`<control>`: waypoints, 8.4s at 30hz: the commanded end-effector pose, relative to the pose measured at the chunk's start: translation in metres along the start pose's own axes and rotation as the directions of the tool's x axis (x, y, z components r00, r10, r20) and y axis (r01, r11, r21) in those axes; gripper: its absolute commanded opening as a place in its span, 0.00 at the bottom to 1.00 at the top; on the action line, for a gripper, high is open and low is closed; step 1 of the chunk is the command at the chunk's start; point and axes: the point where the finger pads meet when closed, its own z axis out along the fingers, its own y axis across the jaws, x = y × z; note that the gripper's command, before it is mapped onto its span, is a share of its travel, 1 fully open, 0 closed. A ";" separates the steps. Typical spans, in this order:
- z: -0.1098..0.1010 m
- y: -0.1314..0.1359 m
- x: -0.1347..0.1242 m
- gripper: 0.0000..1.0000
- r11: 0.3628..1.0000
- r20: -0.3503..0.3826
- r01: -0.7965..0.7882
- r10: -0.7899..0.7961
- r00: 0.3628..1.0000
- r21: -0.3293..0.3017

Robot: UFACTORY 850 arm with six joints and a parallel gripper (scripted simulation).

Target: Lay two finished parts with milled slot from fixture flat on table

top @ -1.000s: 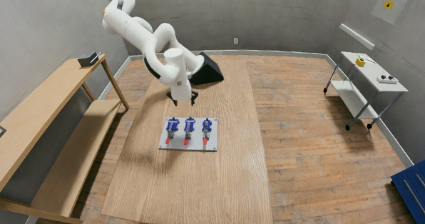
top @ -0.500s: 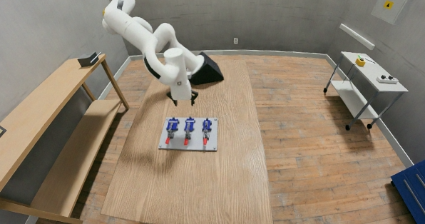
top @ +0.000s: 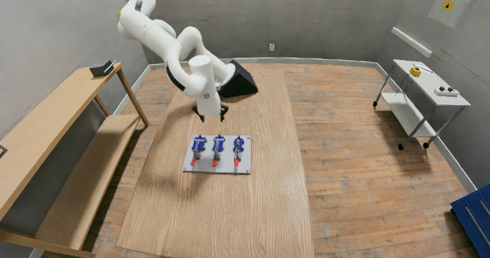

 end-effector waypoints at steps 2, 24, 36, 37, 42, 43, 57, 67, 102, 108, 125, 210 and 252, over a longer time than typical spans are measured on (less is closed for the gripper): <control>-0.001 0.000 -0.001 0.48 1.000 0.002 -0.001 0.001 1.000 -0.001; -0.001 0.000 -0.001 0.48 1.000 0.002 -0.001 0.001 1.000 -0.001; -0.001 0.000 -0.001 0.48 1.000 0.002 -0.001 0.001 1.000 -0.001; -0.001 0.000 -0.001 0.48 1.000 0.002 -0.001 0.001 1.000 -0.001; -0.001 0.000 -0.001 0.48 1.000 0.002 -0.001 0.001 1.000 -0.001; -0.001 0.000 -0.001 0.48 1.000 0.002 -0.001 0.001 1.000 -0.001; -0.001 0.000 -0.001 0.48 1.000 0.001 -0.001 0.001 1.000 -0.001; -0.001 0.000 -0.001 0.48 1.000 0.001 -0.001 0.001 1.000 -0.002; -0.001 0.001 -0.001 0.48 1.000 0.001 -0.001 0.001 1.000 -0.002; -0.001 0.001 -0.001 0.48 1.000 0.001 -0.001 0.001 1.000 -0.002; 0.000 0.001 -0.001 0.48 1.000 0.001 -0.001 0.001 1.000 -0.002; 0.095 0.001 -0.141 0.48 1.000 0.001 -0.001 0.001 1.000 -0.002; 0.142 0.001 -0.141 0.48 1.000 0.001 -0.001 0.001 1.000 -0.002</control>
